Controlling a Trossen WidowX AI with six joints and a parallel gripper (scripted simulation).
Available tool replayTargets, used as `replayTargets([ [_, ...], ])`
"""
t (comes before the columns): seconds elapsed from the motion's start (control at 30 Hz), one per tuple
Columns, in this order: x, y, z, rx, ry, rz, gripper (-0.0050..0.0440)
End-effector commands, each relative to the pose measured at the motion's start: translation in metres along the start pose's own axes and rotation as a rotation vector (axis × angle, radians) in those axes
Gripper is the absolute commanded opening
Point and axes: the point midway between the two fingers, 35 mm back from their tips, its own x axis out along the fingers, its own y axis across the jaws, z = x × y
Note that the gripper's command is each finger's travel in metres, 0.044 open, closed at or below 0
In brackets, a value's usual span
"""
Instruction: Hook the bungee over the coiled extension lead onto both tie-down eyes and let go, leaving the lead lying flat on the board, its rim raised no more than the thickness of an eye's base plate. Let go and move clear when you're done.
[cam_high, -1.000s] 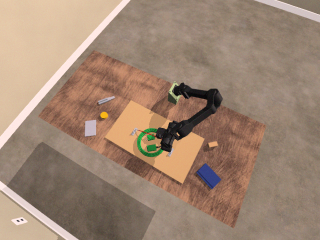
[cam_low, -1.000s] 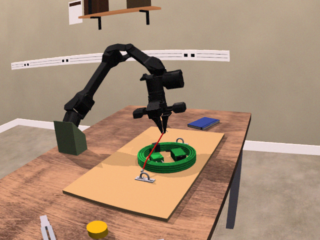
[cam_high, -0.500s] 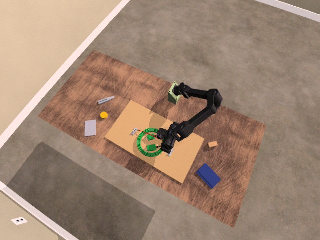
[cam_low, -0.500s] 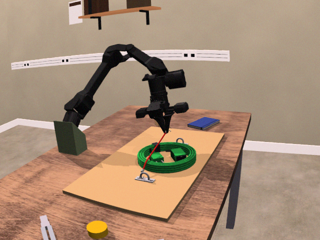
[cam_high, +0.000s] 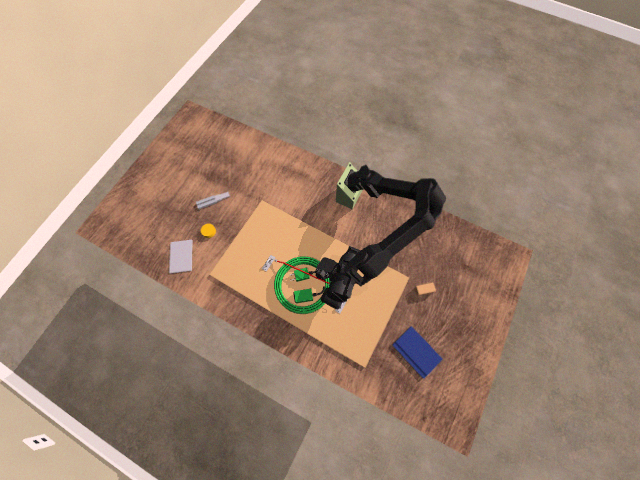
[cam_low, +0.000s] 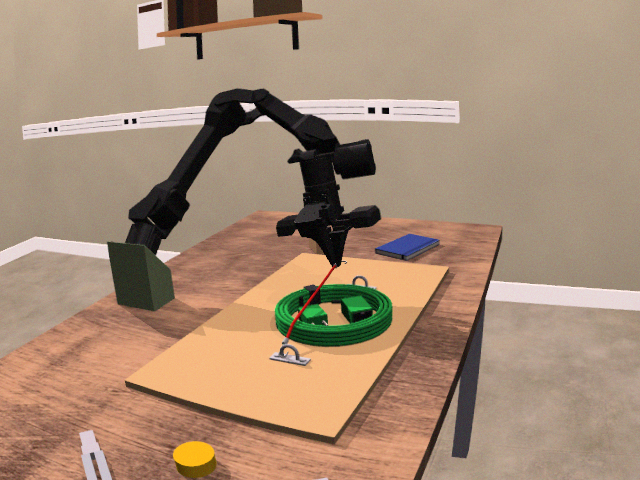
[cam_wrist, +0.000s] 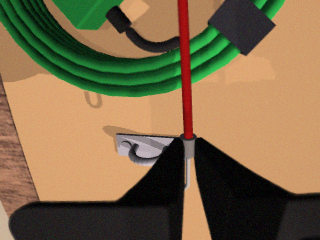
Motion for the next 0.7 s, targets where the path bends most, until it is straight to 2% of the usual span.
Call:
replayTargets([
  [0.0, -0.0091, 0.0077, -0.026, -0.037, 0.04, 0.037, -0.005],
  [0.67, -0.0093, 0.0062, -0.034, 0.001, 0.049, 0.041, -0.005],
])
